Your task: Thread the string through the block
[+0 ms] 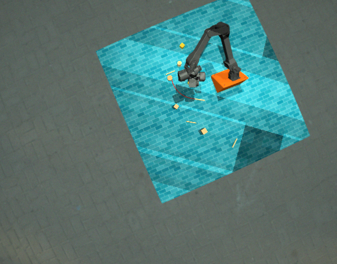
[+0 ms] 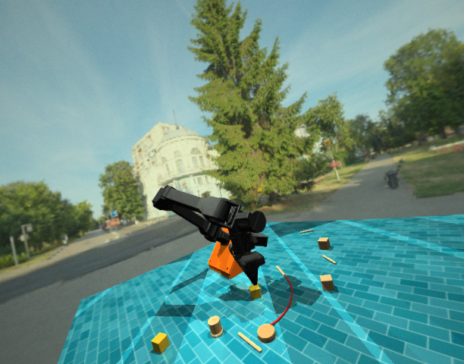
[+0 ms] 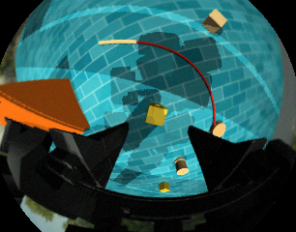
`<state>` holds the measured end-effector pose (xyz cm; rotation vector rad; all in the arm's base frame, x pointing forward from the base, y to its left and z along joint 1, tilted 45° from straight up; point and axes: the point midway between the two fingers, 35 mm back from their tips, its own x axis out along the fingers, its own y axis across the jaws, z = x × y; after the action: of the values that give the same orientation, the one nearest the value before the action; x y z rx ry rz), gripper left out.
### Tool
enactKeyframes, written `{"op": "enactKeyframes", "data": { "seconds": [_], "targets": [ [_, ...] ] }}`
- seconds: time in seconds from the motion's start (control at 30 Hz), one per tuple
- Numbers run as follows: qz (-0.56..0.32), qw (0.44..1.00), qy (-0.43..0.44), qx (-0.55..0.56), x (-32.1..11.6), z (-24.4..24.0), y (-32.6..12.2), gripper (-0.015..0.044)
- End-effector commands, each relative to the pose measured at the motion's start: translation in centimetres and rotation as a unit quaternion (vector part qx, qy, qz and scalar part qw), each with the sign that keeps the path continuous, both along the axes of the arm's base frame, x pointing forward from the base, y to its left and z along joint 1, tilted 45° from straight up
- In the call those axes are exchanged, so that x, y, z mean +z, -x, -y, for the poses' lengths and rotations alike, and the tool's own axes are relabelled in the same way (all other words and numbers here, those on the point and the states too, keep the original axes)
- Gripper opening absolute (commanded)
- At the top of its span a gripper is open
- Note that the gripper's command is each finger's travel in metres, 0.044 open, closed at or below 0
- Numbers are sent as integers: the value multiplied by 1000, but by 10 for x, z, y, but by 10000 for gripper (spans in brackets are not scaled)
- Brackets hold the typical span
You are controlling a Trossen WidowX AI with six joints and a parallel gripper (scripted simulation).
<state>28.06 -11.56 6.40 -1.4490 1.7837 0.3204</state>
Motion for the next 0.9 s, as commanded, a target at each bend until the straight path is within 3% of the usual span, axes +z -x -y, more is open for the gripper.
{"op": "enactKeyframes", "data": {
  "seconds": [0.0, 0.1, 0.43, 0.73, 0.87],
  "targets": [
    [0, 1000, 0, 0, 0, 0, 0, 309],
    [0, 1000, 0, 0, 0, 0, 0, 238],
    [0, 1000, 0, 0, 0, 0, 0, 238],
    [0, 1000, 0, 0, 0, 0, 0, 2],
    [0, 1000, 0, 0, 0, 0, 0, 0]
  ]
}}
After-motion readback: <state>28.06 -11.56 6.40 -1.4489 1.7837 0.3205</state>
